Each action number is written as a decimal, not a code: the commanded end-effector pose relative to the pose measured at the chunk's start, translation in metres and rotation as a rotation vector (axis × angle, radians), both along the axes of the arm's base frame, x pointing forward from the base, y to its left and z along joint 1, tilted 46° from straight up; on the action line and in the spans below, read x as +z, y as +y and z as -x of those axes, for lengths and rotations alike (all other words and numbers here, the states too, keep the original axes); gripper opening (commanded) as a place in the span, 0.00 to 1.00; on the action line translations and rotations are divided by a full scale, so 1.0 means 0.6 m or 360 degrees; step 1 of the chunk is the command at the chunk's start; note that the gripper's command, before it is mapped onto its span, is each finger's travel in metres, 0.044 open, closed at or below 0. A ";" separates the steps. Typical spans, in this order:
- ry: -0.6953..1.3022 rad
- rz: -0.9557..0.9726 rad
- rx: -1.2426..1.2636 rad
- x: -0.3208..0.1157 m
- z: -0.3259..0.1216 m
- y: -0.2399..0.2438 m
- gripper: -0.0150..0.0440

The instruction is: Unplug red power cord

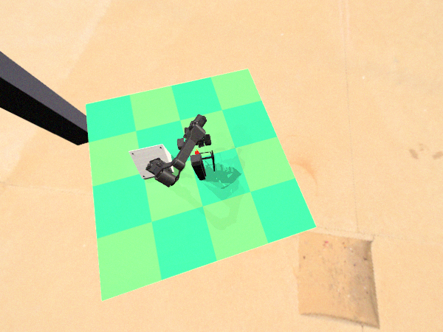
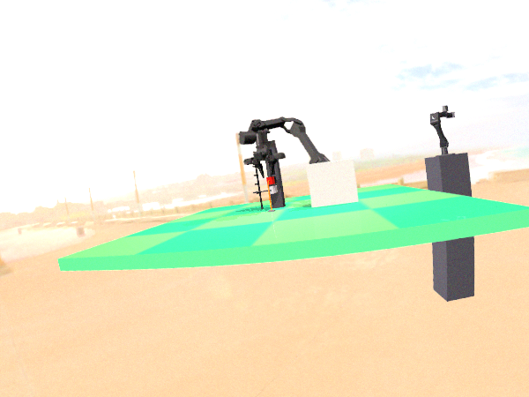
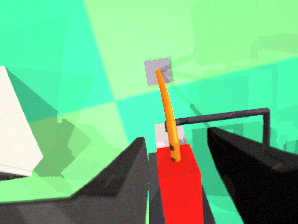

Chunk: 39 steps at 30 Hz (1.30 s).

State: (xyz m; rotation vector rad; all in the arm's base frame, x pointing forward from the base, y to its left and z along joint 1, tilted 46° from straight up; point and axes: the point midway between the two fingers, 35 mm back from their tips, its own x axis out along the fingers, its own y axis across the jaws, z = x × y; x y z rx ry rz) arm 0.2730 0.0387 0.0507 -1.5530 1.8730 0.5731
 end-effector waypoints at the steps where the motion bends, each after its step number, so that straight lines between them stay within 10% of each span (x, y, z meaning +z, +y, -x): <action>1: 0.0005 0.0007 0.0013 0.010 0.002 -0.009 0.53; 34: 0.0006 0.0011 0.0012 0.028 0.014 -0.054 0.53; 39: 0.0004 0.0005 -0.0001 0.031 0.014 -0.050 0.34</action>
